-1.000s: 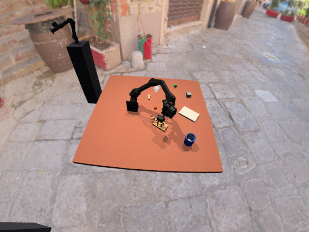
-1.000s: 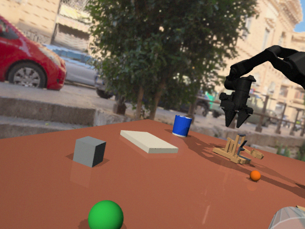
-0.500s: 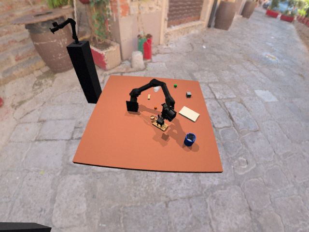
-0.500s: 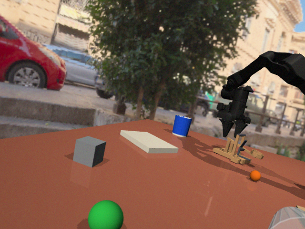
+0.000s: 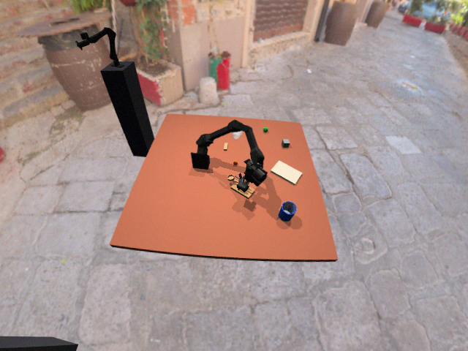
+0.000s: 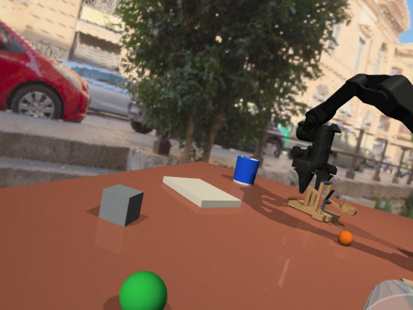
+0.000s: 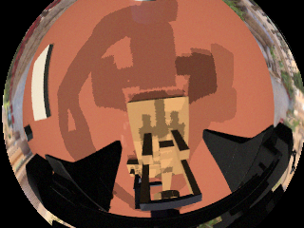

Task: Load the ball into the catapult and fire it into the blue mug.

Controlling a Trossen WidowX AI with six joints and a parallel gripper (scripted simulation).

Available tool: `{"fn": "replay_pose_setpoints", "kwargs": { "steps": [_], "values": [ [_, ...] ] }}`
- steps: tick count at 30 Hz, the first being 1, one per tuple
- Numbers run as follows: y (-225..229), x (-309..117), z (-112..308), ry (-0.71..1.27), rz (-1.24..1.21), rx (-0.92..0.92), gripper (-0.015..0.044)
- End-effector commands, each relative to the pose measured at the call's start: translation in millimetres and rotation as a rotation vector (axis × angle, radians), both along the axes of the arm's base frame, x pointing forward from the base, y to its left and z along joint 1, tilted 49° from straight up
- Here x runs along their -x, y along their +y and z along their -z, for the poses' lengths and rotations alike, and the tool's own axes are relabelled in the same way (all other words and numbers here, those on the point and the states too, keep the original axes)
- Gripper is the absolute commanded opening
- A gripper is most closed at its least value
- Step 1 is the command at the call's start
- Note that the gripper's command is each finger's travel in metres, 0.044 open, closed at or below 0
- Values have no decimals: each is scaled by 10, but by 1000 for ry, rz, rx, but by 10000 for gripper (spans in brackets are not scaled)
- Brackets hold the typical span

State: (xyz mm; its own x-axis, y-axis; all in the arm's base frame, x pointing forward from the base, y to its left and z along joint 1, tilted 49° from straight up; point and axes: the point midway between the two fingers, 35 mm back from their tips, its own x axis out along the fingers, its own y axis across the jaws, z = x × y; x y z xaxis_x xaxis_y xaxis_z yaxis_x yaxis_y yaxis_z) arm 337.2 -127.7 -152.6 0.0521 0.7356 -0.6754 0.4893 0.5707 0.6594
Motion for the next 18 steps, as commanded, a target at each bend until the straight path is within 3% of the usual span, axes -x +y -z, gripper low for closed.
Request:
{"fn": "replay_pose_setpoints", "kwargs": {
  "steps": [1,18],
  "values": [
    [81,33,66,12,4,-13,440],
    [189,33,150,12,3,-14,440]
  ]
}}
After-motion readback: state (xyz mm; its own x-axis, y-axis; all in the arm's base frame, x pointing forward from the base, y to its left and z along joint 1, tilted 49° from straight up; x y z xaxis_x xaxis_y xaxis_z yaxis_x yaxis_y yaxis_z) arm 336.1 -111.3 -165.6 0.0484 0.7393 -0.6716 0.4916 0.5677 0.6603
